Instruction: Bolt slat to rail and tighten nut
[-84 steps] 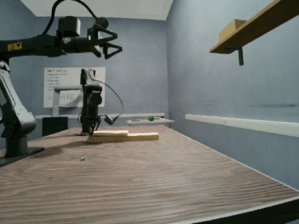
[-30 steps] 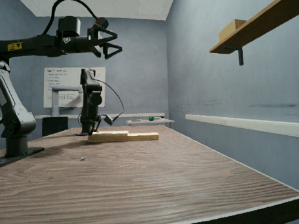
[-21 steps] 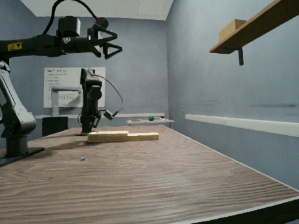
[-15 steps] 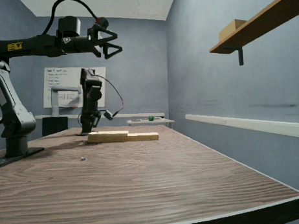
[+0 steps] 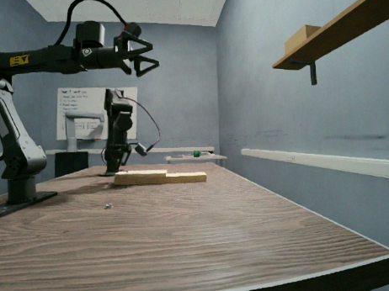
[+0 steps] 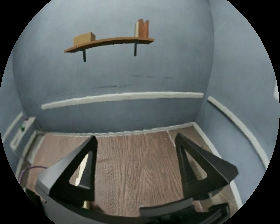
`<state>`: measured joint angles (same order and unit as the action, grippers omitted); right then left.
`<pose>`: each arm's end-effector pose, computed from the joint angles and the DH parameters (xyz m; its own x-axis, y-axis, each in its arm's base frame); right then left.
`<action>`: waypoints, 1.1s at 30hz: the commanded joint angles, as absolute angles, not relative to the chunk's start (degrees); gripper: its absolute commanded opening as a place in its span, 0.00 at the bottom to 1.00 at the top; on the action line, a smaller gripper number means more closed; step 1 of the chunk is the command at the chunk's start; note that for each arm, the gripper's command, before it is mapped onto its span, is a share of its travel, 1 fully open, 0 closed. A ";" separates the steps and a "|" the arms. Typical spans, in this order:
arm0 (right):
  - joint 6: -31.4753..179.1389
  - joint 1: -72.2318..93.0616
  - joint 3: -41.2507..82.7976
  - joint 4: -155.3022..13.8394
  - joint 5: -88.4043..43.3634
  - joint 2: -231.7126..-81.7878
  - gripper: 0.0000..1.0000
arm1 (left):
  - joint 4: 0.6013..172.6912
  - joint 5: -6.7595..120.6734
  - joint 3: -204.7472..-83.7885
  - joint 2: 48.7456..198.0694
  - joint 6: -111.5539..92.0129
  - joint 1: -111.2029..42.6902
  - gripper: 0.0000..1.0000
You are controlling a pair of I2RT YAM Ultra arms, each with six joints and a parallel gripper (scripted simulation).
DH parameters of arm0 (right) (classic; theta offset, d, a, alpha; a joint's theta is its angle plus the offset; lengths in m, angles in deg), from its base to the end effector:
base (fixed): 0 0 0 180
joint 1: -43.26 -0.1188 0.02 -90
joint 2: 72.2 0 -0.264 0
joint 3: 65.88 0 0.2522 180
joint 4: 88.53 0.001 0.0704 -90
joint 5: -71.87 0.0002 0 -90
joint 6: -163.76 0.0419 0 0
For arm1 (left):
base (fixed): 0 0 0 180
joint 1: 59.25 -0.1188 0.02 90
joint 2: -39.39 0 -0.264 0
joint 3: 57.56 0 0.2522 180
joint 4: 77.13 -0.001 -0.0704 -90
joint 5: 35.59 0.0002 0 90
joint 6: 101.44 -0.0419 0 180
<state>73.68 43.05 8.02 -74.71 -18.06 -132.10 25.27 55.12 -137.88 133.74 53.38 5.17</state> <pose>0.2446 0.0018 0.4084 0.0031 -0.0014 -1.0000 -0.0024 1.0000 -0.0014 0.1219 -0.2535 0.2087 -0.9997 -0.0074 0.0233 -0.0069 0.9998 0.0205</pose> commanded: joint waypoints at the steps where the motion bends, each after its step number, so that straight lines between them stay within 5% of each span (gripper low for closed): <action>1: 73.76 43.26 8.17 -75.03 -18.13 -132.07 1.00 | 27.02 53.79 -138.91 131.37 52.01 3.86 1.00; 33: 73.76 43.26 8.17 -75.03 -18.13 -132.07 1.00 | 54.84 53.29 -135.98 116.20 23.15 -24.67 1.00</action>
